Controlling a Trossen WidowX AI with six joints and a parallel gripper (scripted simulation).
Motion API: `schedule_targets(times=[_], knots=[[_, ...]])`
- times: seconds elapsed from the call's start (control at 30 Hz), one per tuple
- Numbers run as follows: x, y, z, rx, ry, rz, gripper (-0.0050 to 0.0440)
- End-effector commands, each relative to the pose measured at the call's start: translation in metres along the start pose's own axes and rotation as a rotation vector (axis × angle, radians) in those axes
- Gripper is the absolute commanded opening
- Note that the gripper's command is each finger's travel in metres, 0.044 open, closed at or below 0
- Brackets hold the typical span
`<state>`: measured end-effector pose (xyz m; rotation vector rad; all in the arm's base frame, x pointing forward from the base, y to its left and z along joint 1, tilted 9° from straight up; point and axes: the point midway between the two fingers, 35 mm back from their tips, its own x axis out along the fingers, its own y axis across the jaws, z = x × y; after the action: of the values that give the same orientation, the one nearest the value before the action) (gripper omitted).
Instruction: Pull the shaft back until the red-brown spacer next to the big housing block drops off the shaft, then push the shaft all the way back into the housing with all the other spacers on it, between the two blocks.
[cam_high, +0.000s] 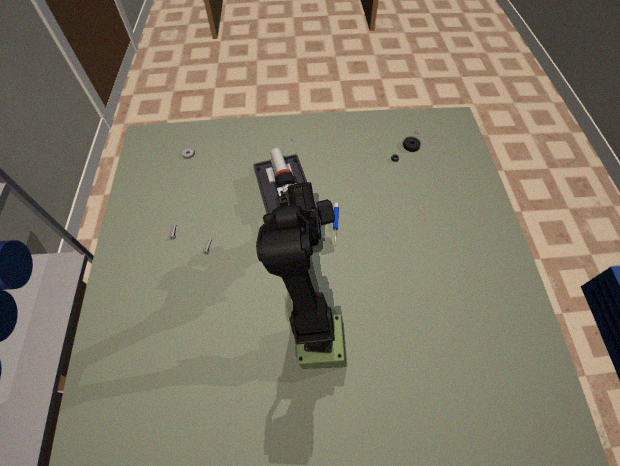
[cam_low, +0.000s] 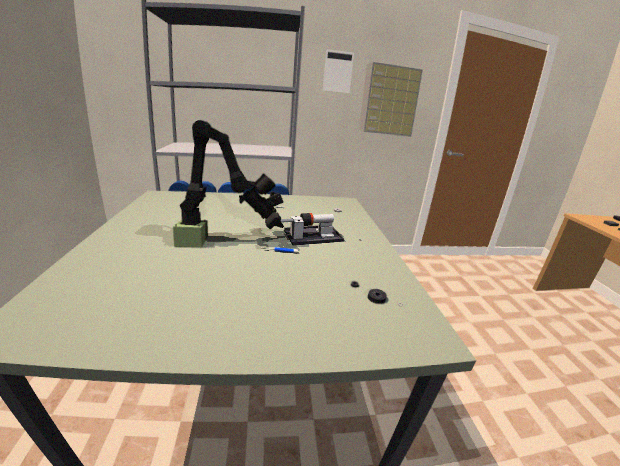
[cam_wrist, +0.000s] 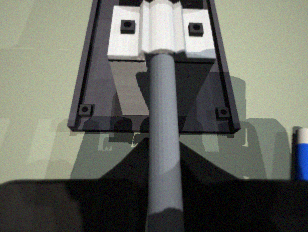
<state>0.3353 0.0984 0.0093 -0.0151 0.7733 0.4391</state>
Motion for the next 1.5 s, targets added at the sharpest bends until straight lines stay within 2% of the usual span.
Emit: schedule_targets(times=[0.0,1.47], knots=[[-0.0053,0.0,0.0084,-0.011,-0.03,0.001,-0.005],[-0.0081,-0.0001,0.0053,-0.012,-0.03,0.001,-0.005]])
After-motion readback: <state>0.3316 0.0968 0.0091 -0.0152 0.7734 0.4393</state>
